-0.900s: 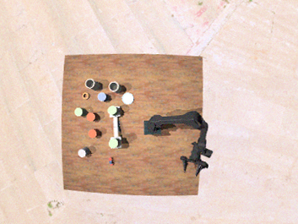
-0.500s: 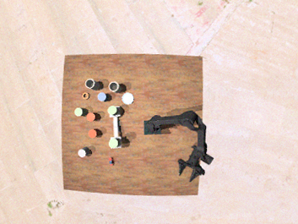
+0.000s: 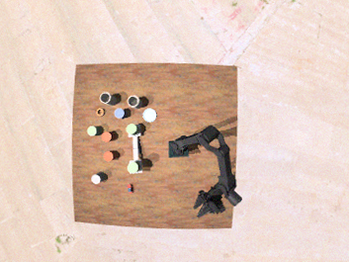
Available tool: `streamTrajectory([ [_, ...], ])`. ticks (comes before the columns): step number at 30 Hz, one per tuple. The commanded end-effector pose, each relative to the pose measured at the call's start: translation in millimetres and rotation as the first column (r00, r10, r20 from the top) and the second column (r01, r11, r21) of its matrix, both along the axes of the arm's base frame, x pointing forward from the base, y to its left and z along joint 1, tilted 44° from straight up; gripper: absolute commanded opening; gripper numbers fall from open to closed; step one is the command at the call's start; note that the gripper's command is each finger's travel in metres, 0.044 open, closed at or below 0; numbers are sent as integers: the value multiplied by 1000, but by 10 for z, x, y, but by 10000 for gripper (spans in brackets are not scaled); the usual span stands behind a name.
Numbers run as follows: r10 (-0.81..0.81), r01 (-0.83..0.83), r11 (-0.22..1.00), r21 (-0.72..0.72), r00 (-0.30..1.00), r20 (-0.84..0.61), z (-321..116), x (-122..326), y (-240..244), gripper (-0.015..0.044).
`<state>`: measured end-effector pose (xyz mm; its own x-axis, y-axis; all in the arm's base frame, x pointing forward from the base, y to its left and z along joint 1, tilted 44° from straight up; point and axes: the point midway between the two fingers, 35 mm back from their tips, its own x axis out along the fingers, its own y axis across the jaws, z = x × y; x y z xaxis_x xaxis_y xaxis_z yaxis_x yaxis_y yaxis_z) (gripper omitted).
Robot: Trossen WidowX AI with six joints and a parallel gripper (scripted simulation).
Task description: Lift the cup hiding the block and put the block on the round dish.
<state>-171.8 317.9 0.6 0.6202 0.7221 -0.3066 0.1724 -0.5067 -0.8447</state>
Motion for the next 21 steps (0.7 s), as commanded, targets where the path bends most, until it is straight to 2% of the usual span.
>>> streamTrajectory([
  [1, -97, 99, 995, 28, 993, -62, 108, 290, 50, 440],
  [11, -340, 370, 923, 106, 913, -227, 420, 1061, 85, 440],
  [21, -527, 618, 768, 165, 758, -384, 683, 1795, -87, 440],
])
